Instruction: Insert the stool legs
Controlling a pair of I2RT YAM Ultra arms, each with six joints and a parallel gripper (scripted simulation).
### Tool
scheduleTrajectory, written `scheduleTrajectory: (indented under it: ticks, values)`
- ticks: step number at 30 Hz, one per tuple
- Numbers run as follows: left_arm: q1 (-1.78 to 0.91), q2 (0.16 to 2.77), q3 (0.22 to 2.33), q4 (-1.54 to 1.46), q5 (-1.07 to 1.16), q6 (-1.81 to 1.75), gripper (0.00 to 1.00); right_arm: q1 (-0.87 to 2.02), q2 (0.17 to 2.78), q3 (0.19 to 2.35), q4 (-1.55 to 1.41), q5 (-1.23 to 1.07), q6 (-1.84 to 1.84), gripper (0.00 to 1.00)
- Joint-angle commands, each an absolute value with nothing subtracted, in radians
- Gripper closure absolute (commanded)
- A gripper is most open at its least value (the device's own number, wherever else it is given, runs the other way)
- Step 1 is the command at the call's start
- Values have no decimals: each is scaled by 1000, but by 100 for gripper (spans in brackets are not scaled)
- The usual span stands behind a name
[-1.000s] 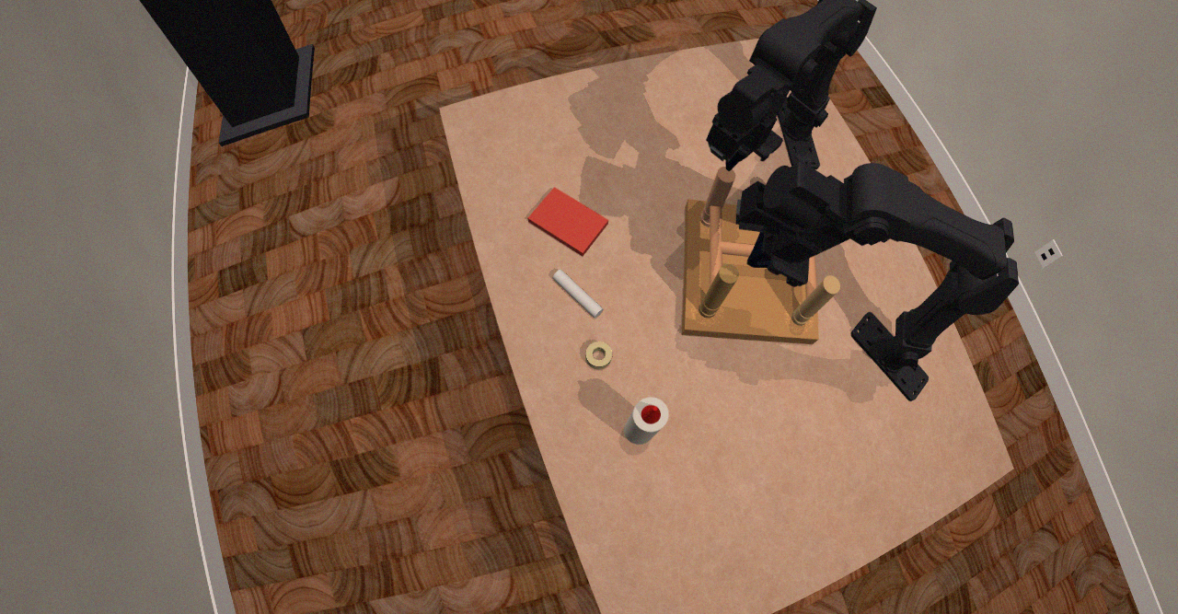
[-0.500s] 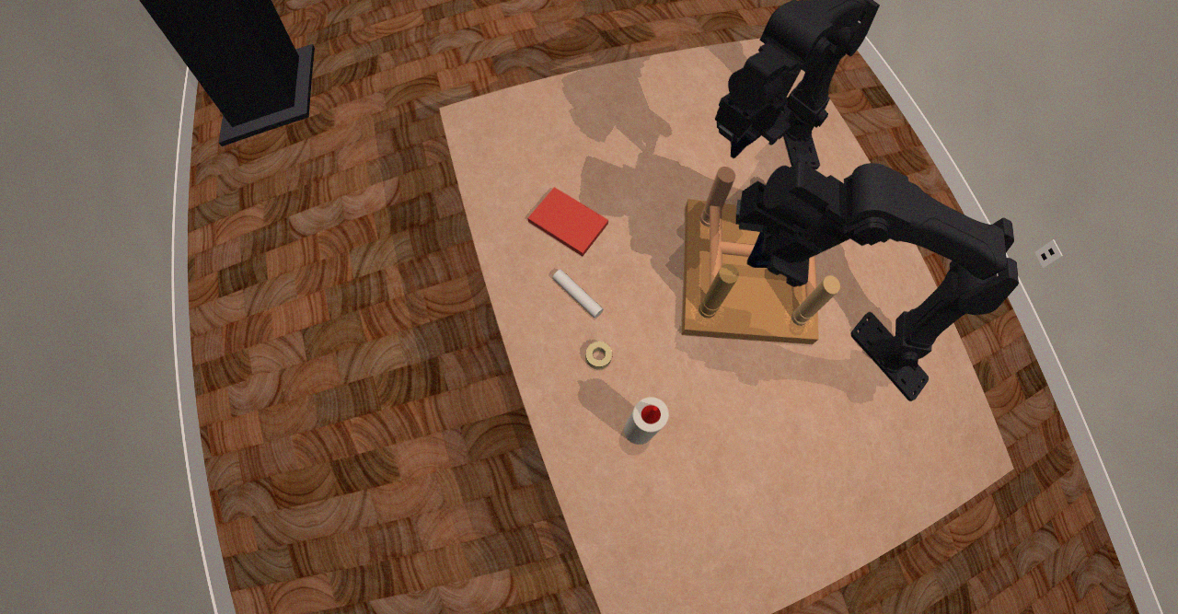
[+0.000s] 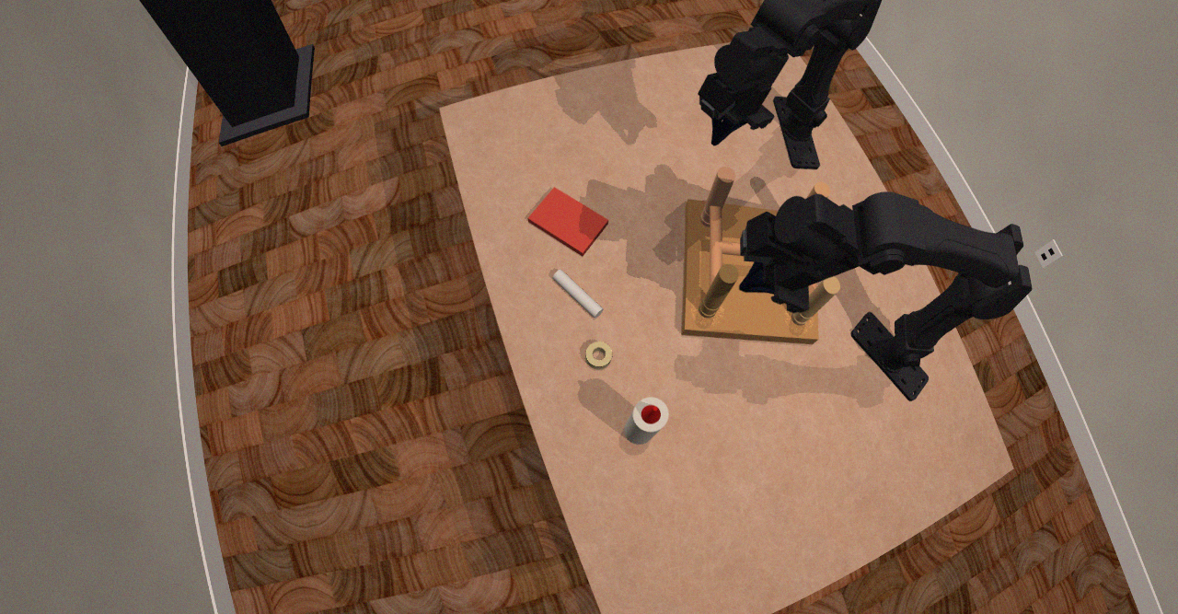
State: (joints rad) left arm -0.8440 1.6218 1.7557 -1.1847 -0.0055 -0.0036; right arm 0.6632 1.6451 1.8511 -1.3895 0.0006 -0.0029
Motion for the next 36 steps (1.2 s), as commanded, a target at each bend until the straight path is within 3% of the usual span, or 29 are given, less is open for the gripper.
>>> scheduleTrajectory:
  ticks: [1, 36]
  values:
    - [-775, 1549, 1709, -1037, -9, 3, 100, 607, 1556, 1807, -1211, 2, 0, 100]
    - [-31, 1048, 1061, 7, 11, 0, 100, 23, 1030, 1072, -22, -8, 0, 100]
